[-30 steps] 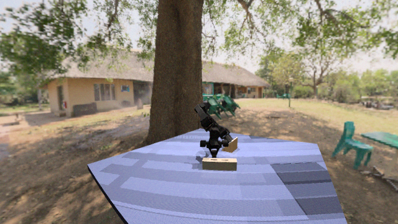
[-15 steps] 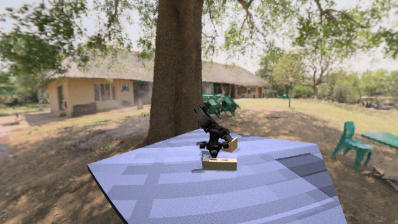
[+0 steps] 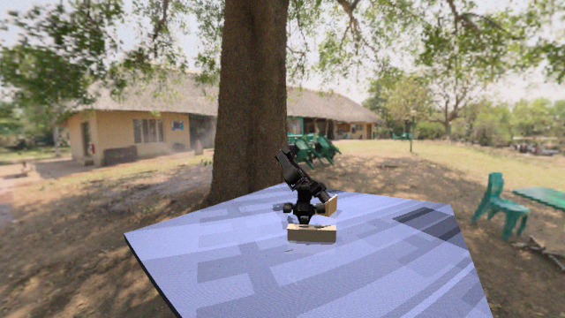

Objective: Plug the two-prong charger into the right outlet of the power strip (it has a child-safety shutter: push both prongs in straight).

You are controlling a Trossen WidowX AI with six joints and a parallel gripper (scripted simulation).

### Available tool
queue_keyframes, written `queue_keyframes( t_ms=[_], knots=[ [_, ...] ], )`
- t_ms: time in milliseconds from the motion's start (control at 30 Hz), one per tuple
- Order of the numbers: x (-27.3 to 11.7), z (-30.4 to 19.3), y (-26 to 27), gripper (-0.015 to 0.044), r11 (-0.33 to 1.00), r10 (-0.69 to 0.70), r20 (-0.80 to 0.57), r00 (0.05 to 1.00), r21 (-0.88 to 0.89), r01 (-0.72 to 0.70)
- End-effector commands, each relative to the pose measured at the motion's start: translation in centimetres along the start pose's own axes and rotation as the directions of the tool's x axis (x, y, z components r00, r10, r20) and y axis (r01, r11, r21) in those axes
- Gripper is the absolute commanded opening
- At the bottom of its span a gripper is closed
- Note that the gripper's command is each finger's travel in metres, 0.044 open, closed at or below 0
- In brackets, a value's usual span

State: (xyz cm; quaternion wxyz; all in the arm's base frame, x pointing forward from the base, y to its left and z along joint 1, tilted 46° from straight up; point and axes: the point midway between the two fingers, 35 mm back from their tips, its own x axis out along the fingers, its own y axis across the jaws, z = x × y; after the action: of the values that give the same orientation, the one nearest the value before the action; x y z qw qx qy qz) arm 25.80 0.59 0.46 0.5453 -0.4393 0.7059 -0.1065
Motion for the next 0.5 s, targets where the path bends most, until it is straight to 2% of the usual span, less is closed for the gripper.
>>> queue_keyframes(
  t_ms=[0,467],
  knots=[
    [0.0,0.6,0.0,0.0000,1.000,0.000,0.006,1.000,0.015,0.000],
    [0.2,1.7,0.3,0.0000,0.999,0.001,0.006,1.000,0.036,-0.002]
  ],
)
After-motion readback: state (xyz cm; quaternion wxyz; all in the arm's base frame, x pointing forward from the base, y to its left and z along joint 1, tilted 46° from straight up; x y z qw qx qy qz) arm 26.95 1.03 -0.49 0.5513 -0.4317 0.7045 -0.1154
